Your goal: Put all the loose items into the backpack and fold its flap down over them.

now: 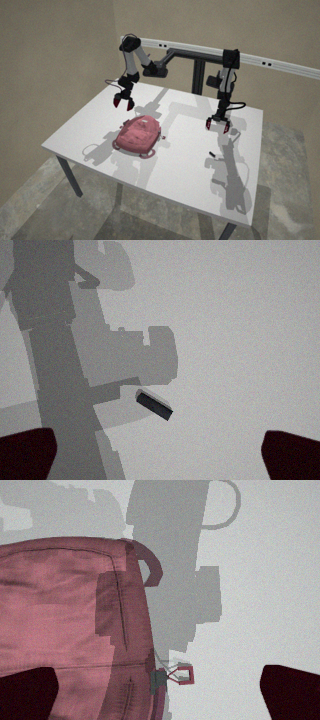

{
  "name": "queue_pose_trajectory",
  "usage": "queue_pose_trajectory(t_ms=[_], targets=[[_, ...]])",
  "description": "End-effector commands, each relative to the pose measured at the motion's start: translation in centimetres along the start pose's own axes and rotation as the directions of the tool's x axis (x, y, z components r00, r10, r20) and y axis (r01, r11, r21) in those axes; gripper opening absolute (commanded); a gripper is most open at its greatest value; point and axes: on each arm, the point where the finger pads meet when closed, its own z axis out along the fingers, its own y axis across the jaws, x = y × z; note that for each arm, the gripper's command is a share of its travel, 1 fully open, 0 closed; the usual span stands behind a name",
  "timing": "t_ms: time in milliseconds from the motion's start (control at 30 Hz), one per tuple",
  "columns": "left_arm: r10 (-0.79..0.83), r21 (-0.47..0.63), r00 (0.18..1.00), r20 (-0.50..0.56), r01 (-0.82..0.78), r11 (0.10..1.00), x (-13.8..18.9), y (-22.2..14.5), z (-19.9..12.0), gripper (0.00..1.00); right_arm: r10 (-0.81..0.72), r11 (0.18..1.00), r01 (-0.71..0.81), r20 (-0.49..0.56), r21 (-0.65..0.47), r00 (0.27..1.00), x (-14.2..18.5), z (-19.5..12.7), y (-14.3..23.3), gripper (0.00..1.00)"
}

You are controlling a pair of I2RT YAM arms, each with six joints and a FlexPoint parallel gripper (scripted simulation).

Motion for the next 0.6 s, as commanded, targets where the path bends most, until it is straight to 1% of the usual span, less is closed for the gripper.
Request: queue_pose_trajectory(t_ms=[0, 533, 567], targets=[[0.002, 0.002, 1.0, 0.019, -0.002, 1.0, -0.67, -0.07, 0.0, 1.0, -0.004, 1.0, 0.004, 0.013, -0.001, 1.0, -0.48, -0.01, 0.03, 1.0], [0.002, 0.002, 1.0, 0.019, -0.002, 1.0, -0.67, -0.07, 0.0, 1.0, -0.004, 1.0, 0.004, 0.013, -0.001, 1.0, -0.48, -0.01, 0.03, 1.0], [0.002, 0.002, 1.0, 0.019, -0.002, 1.0, -0.67, -0.07, 0.0, 0.9, -0.004, 1.0, 0.004, 0.013, -0.001, 1.0, -0.48, -0.01, 0.03, 0.9]])
